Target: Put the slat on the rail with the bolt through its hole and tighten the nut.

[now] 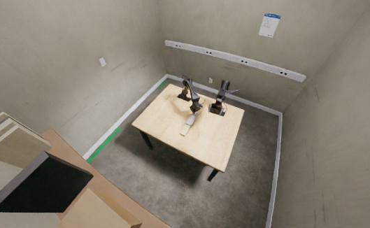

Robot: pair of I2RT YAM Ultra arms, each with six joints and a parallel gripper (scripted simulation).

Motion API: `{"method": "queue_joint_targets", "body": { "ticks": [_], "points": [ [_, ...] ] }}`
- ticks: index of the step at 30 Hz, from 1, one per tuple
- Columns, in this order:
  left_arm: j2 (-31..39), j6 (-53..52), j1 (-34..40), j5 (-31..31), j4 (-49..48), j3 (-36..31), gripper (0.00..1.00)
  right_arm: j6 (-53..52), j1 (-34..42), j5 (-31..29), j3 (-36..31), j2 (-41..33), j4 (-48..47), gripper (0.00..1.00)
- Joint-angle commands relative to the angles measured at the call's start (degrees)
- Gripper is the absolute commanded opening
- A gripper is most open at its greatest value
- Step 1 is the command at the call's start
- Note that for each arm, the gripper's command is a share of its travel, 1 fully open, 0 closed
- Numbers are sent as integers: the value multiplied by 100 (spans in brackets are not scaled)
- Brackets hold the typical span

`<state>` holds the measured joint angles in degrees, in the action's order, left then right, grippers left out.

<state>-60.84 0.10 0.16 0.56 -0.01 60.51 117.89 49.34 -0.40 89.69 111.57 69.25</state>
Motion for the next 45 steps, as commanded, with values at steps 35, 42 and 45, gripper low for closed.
{"method": "queue_joint_targets", "body": {
  "ticks": [35, 42, 45],
  "points": [
    [95, -10, -16, -54, -26, -21, 100, -278, 293, 42, 95, -120, 34, 12],
    [95, -10, -16, -54, -26, -21, 100, -279, 295, 42, 43, -104, -34, 12],
    [95, -10, -16, -54, -26, -21, 100, -280, 295, 42, 11, -95, -76, 12]
  ]
}}
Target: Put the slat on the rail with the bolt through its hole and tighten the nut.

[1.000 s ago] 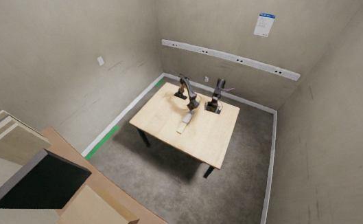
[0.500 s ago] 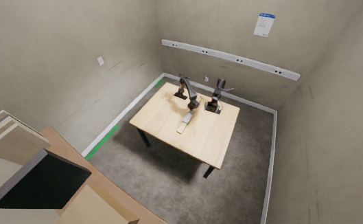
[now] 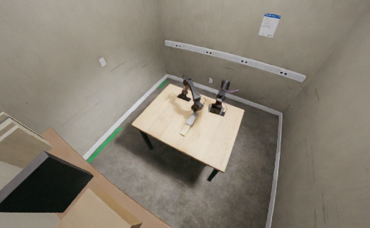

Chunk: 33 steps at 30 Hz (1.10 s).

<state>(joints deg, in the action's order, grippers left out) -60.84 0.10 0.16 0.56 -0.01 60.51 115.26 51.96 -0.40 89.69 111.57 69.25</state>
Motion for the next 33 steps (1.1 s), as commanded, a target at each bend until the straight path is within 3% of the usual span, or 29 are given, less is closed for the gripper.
{"method": "queue_joint_targets", "body": {
  "ticks": [1, 33],
  "points": [
    [95, -10, -16, -54, -26, -21, 100, -17, 33, 42, 0, -91, -90, 12],
    [95, -10, -16, -54, -26, -21, 100, -20, 37, 42, -324, -11, -494, 12]
  ]
}}
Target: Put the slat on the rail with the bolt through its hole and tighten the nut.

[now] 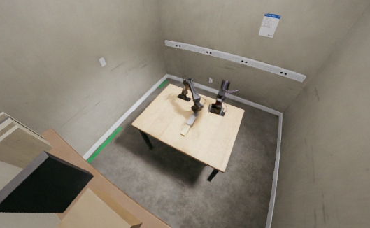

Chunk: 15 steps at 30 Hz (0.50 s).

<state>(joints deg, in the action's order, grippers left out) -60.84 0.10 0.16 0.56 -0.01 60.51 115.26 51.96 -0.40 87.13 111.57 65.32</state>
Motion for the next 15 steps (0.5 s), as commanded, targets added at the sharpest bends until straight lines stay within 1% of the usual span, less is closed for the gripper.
{"method": "queue_joint_targets", "body": {
  "ticks": [1, 11, 15],
  "points": [
    [95, -10, -16, -54, -26, -21, 100, -20, 37, 42, -79, -8, -115, 12],
    [95, -10, -16, -54, -26, -21, 100, -24, 41, 41, -191, 27, -251, 12],
    [95, -10, -16, -54, -26, -21, 100, -31, 50, 42, -137, 10, -189, 12]
  ]
}}
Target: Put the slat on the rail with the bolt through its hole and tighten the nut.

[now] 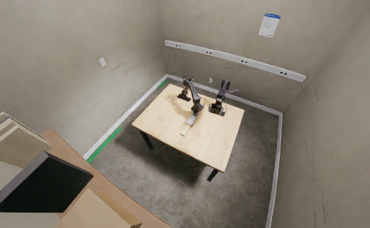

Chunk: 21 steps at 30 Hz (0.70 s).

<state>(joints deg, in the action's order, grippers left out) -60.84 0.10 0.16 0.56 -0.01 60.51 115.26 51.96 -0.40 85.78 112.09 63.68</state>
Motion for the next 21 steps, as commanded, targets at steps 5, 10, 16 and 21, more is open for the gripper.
{"method": "queue_joint_targets", "body": {
  "ticks": [5, 10, 16, 21],
  "points": [
    [95, -10, -16, -54, -26, -21, 100, -33, 50, 42, 111, -70, 112, 12],
    [95, -10, -16, -54, -26, -21, 100, -35, 50, 42, 216, -102, 244, 12],
    [95, -10, -16, -54, -26, -21, 100, -37, 50, 42, 306, -123, 355, 12],
    [95, -10, -16, -54, -26, -21, 100, 23, -22, 41, 373, -157, 441, 12]
  ]
}}
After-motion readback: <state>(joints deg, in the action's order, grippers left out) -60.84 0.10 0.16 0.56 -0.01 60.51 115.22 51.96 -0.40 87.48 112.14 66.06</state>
